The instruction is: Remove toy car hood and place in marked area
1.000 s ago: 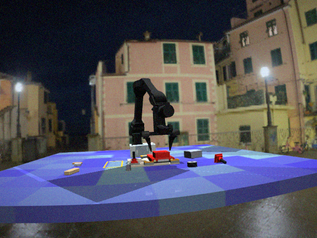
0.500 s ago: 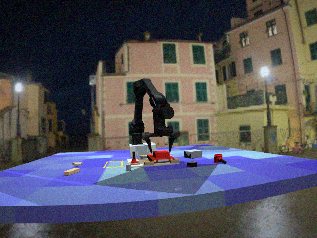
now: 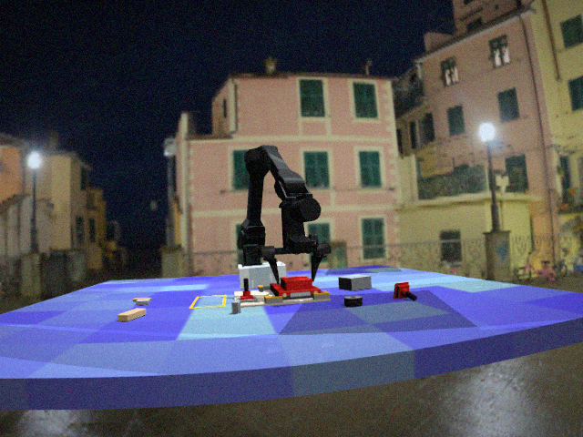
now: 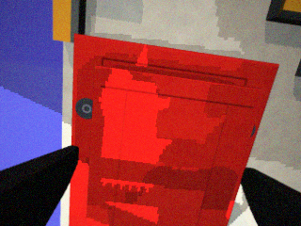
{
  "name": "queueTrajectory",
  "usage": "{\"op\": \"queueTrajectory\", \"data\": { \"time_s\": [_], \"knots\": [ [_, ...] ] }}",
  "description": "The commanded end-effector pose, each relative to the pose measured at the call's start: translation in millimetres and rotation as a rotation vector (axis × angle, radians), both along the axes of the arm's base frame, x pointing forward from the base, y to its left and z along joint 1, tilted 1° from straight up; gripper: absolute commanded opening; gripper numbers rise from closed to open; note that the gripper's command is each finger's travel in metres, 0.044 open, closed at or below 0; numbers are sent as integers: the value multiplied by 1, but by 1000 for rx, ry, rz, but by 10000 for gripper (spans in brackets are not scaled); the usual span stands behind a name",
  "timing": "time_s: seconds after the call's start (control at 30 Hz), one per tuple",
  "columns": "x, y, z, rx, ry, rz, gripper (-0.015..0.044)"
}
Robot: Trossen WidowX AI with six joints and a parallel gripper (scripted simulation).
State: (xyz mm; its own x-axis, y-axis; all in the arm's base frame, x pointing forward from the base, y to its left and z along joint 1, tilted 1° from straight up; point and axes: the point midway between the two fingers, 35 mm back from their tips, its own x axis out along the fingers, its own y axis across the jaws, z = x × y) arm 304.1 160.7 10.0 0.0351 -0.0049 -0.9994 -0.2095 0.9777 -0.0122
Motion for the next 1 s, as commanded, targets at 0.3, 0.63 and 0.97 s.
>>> {"op": "queueTrajectory", "data": {
  "time_s": [0.3,0.63,0.97],
  "knots": [
    [0,0,-1,0,0,0,315],
    [0,0,0,0,0,0,170],
    [0,0,6,0,0,0,0]
  ]
}}
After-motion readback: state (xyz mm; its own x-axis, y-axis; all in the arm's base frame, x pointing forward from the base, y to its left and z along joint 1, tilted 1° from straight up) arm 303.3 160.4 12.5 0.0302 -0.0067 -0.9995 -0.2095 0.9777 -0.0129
